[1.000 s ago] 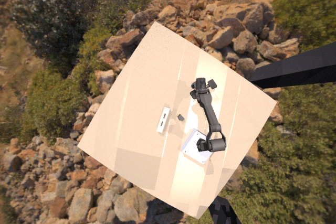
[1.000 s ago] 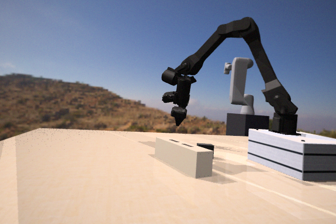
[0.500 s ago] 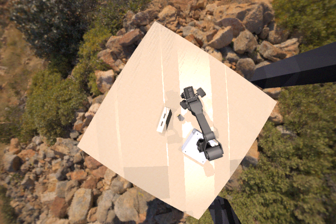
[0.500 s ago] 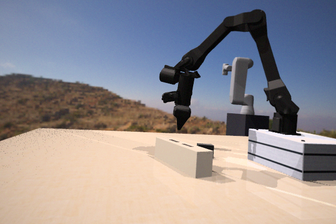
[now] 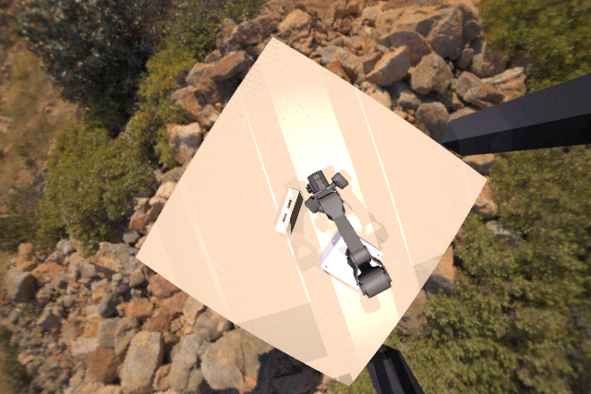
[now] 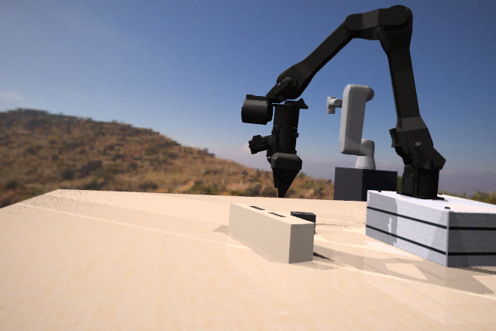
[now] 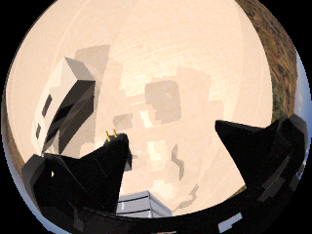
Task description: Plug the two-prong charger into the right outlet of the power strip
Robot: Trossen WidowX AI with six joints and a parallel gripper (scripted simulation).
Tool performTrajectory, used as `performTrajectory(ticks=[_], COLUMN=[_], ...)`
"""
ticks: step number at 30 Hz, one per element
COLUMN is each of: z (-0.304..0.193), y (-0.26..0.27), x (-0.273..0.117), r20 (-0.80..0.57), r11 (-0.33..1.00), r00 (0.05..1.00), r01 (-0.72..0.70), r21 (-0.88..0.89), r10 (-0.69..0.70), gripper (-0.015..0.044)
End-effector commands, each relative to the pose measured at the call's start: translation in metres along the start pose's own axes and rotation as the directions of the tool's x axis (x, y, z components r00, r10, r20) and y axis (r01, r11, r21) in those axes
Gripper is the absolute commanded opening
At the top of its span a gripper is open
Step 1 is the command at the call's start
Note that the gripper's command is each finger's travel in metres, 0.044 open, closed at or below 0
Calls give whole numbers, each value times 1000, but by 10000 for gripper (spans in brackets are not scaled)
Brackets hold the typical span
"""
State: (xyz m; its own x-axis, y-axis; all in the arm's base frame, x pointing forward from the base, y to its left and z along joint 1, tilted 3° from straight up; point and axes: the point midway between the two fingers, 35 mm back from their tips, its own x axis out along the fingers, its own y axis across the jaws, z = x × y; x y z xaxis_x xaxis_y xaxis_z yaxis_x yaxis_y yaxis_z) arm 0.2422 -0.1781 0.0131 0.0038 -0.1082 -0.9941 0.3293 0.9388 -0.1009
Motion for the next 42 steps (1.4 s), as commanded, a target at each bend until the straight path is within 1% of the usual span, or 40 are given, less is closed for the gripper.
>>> performTrajectory(ticks=[1,11,17,42], z=[-13,-45,-45,-45], y=[24,70,71,77], x=[-3,-9,-7,29], r20=[-24,-93,-95,-95], r11=[999,989,988,988], r00=[998,985,985,985], r01=[-50,-147,-148,-149], r21=[-8,-29,-29,-29], r10=[50,144,145,145], gripper=[440,440,440,440])
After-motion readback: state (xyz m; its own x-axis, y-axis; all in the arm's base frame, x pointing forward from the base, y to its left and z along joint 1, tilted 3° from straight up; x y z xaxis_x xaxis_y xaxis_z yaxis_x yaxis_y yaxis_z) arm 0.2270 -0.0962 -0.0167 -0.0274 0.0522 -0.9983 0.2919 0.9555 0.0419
